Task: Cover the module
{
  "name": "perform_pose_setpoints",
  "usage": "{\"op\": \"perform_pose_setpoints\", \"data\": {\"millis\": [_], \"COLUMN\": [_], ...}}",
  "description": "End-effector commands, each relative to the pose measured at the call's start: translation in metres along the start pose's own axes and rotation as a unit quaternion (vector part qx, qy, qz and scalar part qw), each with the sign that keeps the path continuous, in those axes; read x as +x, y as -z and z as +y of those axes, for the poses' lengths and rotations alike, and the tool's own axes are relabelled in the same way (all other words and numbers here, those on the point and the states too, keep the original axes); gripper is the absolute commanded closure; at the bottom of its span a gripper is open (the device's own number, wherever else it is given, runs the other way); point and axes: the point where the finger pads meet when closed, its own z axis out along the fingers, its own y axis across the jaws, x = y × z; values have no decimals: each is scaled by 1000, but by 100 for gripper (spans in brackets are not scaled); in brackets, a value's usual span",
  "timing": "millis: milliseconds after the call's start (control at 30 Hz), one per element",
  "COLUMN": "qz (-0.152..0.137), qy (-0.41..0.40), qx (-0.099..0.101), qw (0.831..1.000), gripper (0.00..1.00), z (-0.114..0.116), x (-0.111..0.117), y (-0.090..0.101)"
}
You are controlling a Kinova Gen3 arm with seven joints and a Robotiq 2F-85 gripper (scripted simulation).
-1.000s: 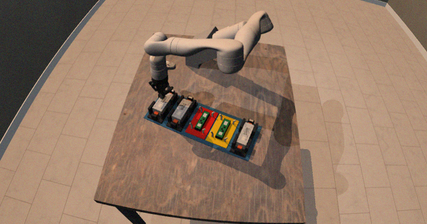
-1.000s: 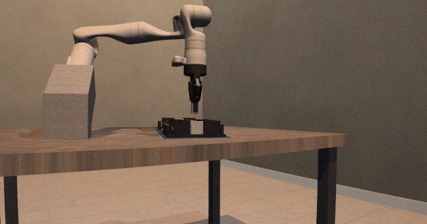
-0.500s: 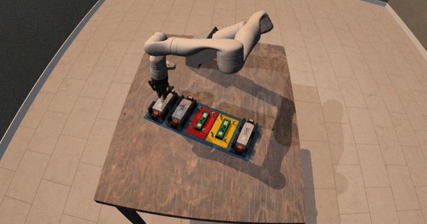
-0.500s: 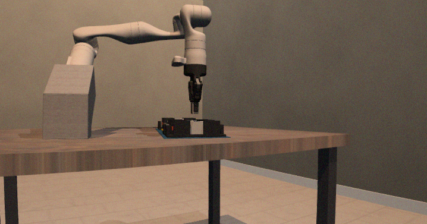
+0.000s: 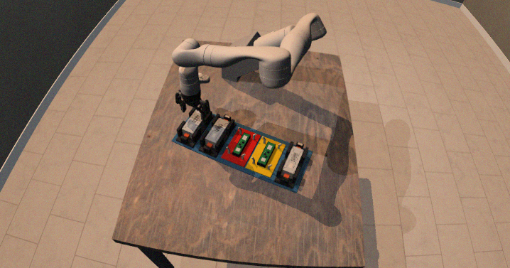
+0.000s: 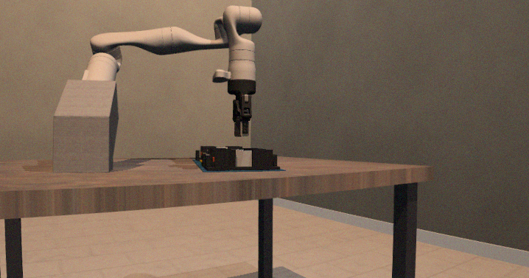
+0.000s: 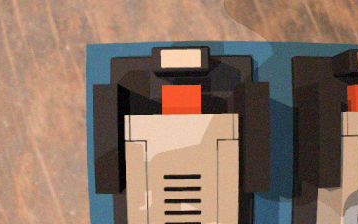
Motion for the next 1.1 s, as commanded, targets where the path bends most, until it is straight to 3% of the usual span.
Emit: {"op": "perform_pose_setpoints", "data": {"millis": [0,1067], "qz": [-1,-1], "qy": [0,0], "qx": [0,1], "qw": [1000,1000], "gripper": [0,0], "z": [0,0], "x": [0,-1], "y": [1,-11]}}
